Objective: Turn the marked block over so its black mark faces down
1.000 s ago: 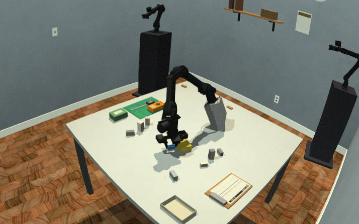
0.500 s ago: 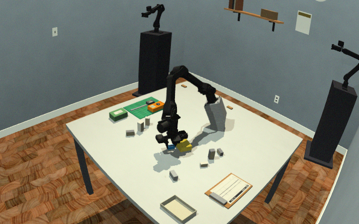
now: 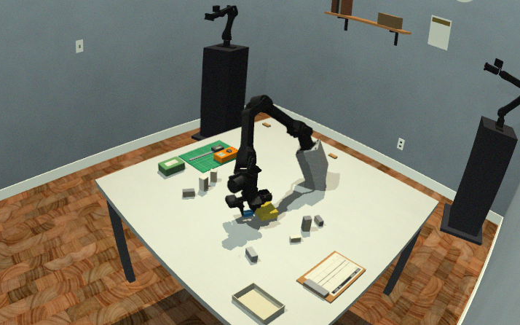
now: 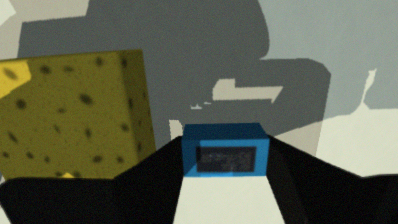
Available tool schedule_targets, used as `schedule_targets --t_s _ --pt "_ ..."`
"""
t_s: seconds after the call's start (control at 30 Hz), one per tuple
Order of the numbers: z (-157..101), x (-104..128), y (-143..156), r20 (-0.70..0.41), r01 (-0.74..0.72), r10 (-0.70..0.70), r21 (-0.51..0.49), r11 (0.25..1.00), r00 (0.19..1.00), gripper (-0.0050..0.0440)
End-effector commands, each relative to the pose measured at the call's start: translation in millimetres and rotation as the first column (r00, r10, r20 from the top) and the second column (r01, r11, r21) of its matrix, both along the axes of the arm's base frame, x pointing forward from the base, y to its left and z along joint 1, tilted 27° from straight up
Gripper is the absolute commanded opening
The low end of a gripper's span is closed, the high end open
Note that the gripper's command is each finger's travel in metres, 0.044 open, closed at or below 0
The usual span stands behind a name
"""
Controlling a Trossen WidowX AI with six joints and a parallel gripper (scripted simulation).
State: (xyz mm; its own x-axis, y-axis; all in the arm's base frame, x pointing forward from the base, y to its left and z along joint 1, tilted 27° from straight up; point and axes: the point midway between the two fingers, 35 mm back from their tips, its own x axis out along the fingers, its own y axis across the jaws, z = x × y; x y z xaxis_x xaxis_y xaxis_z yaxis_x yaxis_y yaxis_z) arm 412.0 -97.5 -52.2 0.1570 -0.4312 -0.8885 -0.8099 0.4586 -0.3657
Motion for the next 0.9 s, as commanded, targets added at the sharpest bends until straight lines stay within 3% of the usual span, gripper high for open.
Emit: schedule_targets --t_s 0.0,0.3,0.8,0.87 --pt "2 1 -1 0.003 -0.001 0.001 0.0 1.0 1.0 -0.005" --pt "2 1 0 0.002 -0.001 0.001 0.0 1.0 1.0 -0.005" --pt "69 -2 26 0.046 0.0 0.0 -0.003 1.0 0.999 -0.005" --pt "69 -2 26 0.046 0.0 0.0 -0.003 1.0 0.999 -0.005"
